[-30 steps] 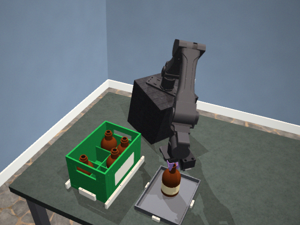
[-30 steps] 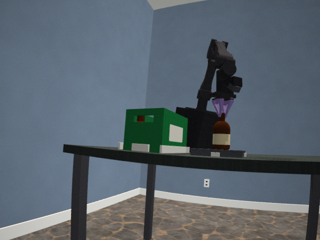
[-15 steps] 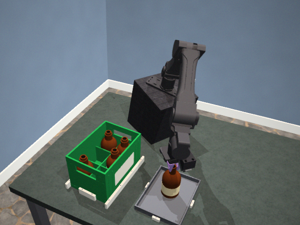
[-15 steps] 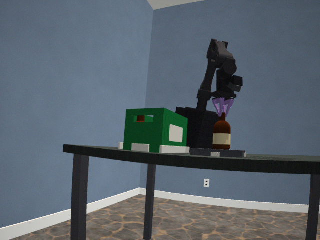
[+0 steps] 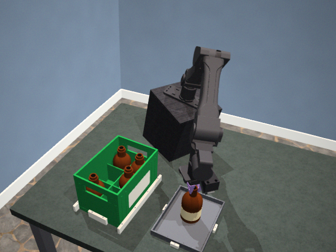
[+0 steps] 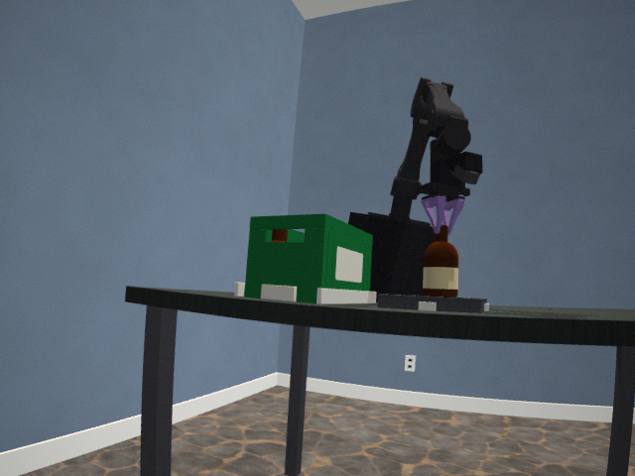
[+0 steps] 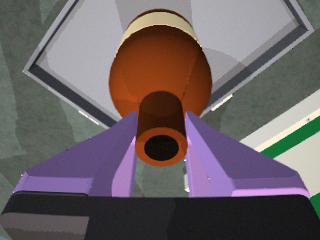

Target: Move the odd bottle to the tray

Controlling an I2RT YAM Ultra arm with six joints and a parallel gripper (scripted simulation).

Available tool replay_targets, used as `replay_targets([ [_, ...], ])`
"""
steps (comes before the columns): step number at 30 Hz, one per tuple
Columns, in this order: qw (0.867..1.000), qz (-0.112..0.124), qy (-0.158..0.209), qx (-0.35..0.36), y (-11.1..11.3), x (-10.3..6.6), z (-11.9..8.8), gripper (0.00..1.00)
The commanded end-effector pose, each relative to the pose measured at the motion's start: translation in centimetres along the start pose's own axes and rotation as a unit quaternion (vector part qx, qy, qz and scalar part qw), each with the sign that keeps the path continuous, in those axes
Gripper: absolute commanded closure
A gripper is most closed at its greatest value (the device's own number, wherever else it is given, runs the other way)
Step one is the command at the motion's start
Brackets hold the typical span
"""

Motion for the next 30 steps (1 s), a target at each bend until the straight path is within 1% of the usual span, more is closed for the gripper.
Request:
replay_targets([
  [1,0.999,-0.008,-0.032,-0.001,-0.28,-1.58,2.14,1.00],
  [9,0.999,-0.009,-0.035,-0.002,-0.23,-1.59,2.41,1.00],
  [10,0.999,-0.010,-0.040,-0.003,-0.22,-1.93,2.58,1.00],
  [14,0.999,-0.008,-0.033,-0.002,-0.23,-1.19,2.40,1.00],
  [18,0.999,-0.010,-0.040,-0.003,-0.19,-1.80,2.71,1.00],
  [30,0.999,-0.009,-0.037,-0.001,-0.40,-1.60,2.55,1.00],
])
Point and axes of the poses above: the point where the finger pads meet when closed, its own x axis out along the fingers, its own y axis across the jaws, z = x × y, the point moved 2 cm from there along -x, back along the fingers, and after that the axes turned 5 degrees about x, right-handed, at the moved point
